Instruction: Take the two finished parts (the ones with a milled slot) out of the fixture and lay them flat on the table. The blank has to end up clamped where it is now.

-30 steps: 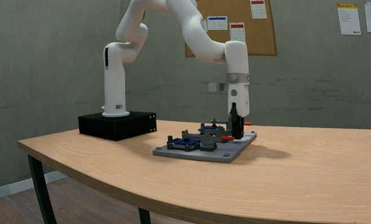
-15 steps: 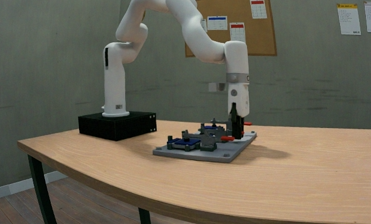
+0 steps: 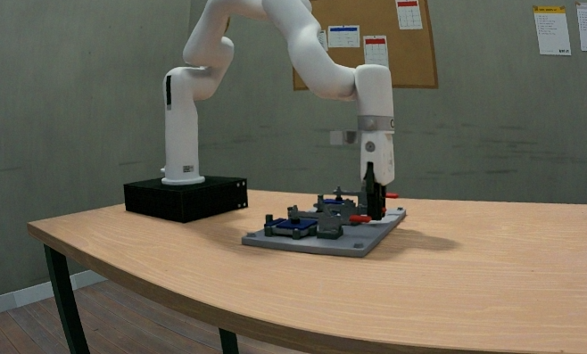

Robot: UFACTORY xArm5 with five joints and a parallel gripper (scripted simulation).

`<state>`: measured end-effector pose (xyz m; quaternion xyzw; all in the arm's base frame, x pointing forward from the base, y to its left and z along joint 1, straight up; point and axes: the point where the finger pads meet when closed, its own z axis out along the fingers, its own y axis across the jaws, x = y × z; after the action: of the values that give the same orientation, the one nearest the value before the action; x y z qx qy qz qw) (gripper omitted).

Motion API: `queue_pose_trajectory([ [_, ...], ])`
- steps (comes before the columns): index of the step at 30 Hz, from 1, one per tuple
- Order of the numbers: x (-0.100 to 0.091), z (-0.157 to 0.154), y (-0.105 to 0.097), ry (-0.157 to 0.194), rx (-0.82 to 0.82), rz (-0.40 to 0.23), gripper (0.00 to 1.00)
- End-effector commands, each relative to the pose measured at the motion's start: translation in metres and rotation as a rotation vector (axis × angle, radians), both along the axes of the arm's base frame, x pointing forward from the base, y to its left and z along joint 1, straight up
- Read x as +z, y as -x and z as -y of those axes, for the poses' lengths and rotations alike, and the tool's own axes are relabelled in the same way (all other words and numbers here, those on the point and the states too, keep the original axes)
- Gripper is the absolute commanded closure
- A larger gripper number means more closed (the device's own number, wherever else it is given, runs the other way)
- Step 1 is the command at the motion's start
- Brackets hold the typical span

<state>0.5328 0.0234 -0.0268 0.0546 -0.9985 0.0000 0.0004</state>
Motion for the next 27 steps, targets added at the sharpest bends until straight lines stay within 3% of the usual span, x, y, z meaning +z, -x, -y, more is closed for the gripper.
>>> queue_pose_trajectory([
  [1, 0.0028, 0.0001, -0.0014, 0.0, 0.0, 0.004, 1.0],
  [27, 0.0123, 0.0006, 0.003, 0.0, 0.0, 0.004, 1.0],
])
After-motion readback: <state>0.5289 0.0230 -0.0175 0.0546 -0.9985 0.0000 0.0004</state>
